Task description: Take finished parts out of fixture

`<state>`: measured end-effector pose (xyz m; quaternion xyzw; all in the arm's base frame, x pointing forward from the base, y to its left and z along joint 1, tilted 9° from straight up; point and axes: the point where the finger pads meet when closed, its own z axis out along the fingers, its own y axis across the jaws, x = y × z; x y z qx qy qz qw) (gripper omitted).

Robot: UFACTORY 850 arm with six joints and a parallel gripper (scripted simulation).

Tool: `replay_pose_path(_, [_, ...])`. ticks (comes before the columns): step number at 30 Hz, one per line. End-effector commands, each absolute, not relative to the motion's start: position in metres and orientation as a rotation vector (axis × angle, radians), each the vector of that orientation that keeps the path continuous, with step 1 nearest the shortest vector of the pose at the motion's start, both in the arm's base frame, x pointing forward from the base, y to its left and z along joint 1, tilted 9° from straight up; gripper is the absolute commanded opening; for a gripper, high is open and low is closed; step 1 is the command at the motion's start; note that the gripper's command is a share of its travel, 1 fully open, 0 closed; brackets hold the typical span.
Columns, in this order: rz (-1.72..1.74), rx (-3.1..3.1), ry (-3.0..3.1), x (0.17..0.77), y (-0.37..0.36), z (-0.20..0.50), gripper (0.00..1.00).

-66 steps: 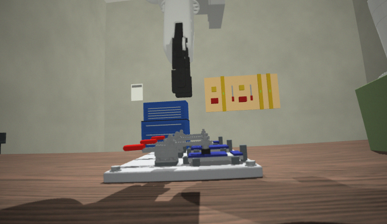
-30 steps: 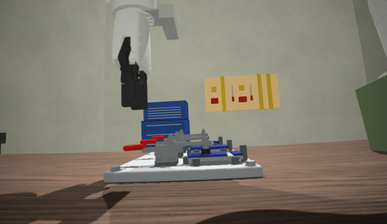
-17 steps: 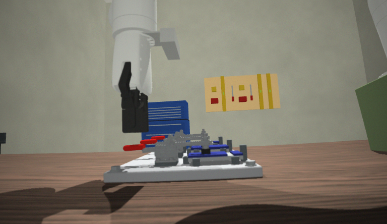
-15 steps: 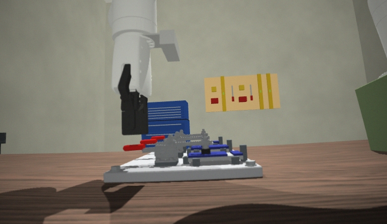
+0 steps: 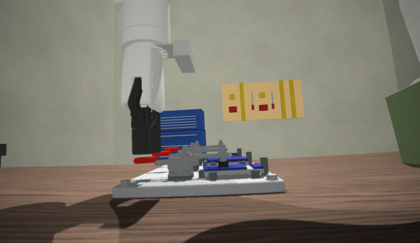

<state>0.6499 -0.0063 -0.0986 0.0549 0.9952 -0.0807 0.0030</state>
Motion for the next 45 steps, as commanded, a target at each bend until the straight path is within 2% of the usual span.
replay_pose_path(1, [-0.253,0.172,3.118,0.651,-0.006,-0.098,0.48])
replay_pose_path(43, [-0.253,0.172,3.118,0.652,-0.011,-0.125,0.48])
replay_pose_path(44, [-0.253,0.172,3.118,0.652,-0.011,-0.125,0.00])
replay_pose_path(45, [-0.253,0.172,3.118,0.652,-0.011,-0.125,0.00])
